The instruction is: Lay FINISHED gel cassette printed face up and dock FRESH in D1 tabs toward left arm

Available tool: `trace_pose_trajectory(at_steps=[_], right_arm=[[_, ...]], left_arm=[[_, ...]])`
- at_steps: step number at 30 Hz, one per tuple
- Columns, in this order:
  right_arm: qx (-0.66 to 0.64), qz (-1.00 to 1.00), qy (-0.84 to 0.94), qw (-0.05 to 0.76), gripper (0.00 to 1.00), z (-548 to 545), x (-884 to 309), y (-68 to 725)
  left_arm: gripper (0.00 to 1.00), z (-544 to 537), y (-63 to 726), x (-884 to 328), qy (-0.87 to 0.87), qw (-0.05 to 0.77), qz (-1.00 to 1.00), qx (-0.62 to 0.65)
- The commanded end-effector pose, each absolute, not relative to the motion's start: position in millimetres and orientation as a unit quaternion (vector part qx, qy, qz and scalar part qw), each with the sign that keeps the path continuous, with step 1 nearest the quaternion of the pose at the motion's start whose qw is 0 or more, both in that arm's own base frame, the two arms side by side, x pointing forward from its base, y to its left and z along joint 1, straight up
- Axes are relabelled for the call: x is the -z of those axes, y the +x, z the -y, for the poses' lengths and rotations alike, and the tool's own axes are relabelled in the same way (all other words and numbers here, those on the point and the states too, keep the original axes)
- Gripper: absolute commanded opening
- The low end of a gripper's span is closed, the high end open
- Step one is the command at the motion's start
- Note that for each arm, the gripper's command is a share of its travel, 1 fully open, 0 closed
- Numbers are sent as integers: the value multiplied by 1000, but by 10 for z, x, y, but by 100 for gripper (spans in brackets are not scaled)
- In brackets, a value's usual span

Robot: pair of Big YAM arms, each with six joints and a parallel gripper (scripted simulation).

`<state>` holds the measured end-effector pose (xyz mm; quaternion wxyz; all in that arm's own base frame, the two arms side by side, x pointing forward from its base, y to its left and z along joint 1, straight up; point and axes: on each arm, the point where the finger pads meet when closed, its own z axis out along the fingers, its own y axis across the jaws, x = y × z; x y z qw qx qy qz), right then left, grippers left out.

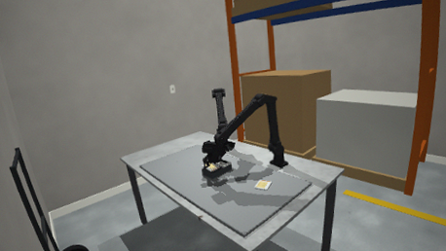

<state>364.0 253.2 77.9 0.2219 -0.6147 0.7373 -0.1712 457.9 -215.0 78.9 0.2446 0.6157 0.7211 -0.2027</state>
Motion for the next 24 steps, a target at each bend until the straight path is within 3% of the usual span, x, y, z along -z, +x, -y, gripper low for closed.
trace_pose_trajectory(at_steps=[1,24], right_arm=[[164,-740,-636,147,0,-2303,-148,3381],[164,-740,-636,147,0,-2301,-148,3380]], left_arm=[[0,2158,4612,-863,617,247,-720,202],[0,2138,4609,-863,617,247,-720,202]])
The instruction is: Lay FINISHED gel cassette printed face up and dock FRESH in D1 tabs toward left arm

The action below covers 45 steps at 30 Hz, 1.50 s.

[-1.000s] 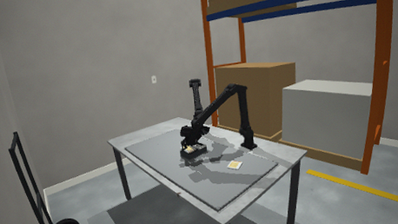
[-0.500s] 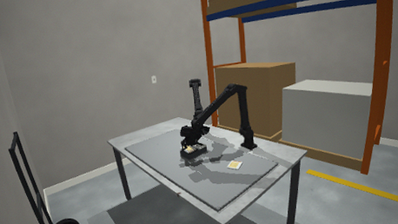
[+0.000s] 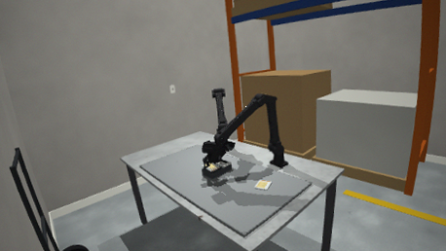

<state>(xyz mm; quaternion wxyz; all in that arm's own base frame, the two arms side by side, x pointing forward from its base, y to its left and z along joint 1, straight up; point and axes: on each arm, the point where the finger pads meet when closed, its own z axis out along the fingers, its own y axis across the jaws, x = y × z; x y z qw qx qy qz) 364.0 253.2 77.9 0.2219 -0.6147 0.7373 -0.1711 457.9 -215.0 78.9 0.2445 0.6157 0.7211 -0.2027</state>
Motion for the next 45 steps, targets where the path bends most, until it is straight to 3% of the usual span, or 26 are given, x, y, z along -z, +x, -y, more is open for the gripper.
trace_pose_trajectory(at_steps=[1,45], right_arm=[[164,-740,-636,147,0,-2301,-148,3380],[164,-740,-636,147,0,-2301,-148,3380]], left_arm=[[0,2138,4609,-863,617,247,-720,202],[0,2079,4600,-863,617,247,-720,202]])
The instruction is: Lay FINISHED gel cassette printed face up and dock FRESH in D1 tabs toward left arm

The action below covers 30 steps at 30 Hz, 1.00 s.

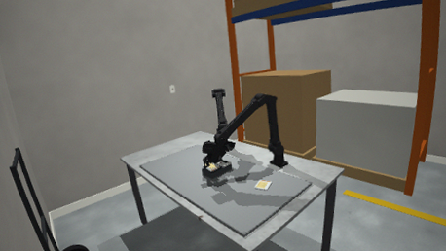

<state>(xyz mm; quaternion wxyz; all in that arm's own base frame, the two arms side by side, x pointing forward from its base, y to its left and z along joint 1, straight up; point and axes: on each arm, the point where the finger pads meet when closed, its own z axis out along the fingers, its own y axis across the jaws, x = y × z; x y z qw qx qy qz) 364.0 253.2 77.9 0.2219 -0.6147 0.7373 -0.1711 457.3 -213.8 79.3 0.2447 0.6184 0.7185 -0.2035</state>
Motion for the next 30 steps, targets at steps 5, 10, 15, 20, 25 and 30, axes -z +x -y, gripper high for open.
trace_pose_trajectory(at_steps=[5,10,15,20,25,30], right_arm=[[164,-740,-636,147,0,-2301,-148,3380],[164,-740,-636,147,0,-2301,-148,3380],[164,-740,-636,147,0,-2301,-148,3380],[164,-740,-636,147,0,-2301,-148,3380],[164,-740,-636,147,0,-2301,-148,3380],[164,-740,-636,147,0,-2301,-148,3380]], left_arm=[[0,2069,4598,-863,617,247,-720,202],[0,2059,4597,-863,617,247,-720,202],[0,2056,4596,-863,617,247,-720,202],[0,2049,4595,-863,617,247,-720,202],[0,2039,4594,-863,617,247,-720,202],[0,2029,4592,-863,617,247,-720,202]])
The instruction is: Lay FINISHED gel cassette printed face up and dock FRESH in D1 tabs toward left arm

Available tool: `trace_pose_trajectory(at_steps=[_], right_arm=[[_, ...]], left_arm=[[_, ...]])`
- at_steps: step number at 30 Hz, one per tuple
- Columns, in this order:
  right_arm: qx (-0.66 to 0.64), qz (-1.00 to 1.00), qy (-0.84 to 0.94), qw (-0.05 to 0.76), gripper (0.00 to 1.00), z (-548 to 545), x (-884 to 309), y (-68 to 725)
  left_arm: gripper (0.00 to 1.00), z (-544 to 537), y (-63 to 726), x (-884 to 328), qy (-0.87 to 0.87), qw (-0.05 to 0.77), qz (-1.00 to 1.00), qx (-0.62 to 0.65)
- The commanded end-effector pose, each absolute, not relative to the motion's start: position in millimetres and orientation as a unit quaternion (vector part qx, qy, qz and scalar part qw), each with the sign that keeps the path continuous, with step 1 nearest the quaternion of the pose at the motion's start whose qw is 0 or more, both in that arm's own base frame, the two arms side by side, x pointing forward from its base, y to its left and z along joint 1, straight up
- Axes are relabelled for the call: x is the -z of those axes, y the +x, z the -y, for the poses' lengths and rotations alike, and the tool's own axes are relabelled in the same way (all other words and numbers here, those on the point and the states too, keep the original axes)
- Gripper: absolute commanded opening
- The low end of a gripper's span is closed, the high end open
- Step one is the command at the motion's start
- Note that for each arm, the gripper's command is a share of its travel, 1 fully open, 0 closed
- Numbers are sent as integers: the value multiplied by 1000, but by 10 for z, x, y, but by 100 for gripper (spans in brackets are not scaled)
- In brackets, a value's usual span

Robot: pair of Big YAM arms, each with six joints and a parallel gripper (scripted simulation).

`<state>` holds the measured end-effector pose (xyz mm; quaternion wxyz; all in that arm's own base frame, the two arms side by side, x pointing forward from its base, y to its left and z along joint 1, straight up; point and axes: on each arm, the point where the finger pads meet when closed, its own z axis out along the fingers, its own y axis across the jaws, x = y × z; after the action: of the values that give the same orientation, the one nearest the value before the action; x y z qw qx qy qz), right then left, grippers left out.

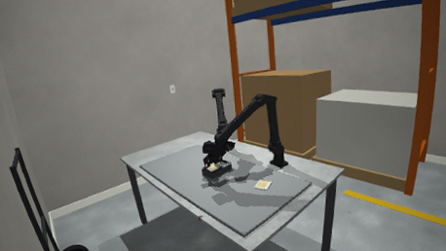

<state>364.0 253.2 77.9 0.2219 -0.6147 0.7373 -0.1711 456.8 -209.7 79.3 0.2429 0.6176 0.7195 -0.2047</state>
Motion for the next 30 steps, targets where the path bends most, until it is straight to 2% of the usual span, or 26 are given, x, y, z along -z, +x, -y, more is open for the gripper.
trace_pose_trajectory(at_steps=[1,30], right_arm=[[164,-740,-636,147,0,-2301,-148,3380],[164,-740,-636,147,0,-2301,-148,3380]], left_arm=[[0,2029,4592,-863,617,247,-720,202],[0,1990,4586,-863,617,247,-720,202]])
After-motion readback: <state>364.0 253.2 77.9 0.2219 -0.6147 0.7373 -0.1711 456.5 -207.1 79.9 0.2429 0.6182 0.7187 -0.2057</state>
